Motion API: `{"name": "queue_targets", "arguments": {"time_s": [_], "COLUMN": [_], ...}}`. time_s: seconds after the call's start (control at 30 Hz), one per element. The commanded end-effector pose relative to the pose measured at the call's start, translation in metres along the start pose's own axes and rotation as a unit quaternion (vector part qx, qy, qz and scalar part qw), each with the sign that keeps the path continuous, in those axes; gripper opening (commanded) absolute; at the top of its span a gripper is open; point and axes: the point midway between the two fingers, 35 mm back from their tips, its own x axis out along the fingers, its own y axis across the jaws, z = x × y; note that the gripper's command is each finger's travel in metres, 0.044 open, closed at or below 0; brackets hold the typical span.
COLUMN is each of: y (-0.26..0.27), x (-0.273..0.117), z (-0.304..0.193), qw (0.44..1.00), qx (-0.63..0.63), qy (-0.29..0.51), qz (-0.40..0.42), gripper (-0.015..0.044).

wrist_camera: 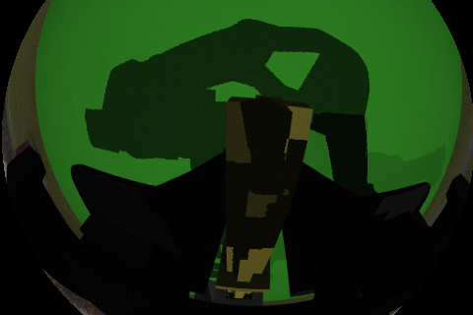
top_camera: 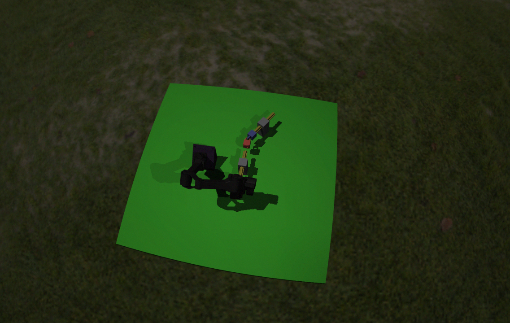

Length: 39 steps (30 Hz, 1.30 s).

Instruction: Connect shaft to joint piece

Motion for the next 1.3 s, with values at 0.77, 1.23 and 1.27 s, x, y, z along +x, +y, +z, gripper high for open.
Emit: {"name": "queue_targets", "arguments": {"time_s": [0.77,1.23,1.27], "y": [0.000,0.000,0.000], "x": [0.001,0.001,0.001], "z": [-0.042,-0.062,-0.063], "qw": [1.000,1.000,1.000], "qx": [0.001,0.000,0.000], "qy": [-0.002,-0.002,-0.002], "qz": [0.011,0.011,0.011], "gripper": [0.0000,0.0000,0.0000]}}
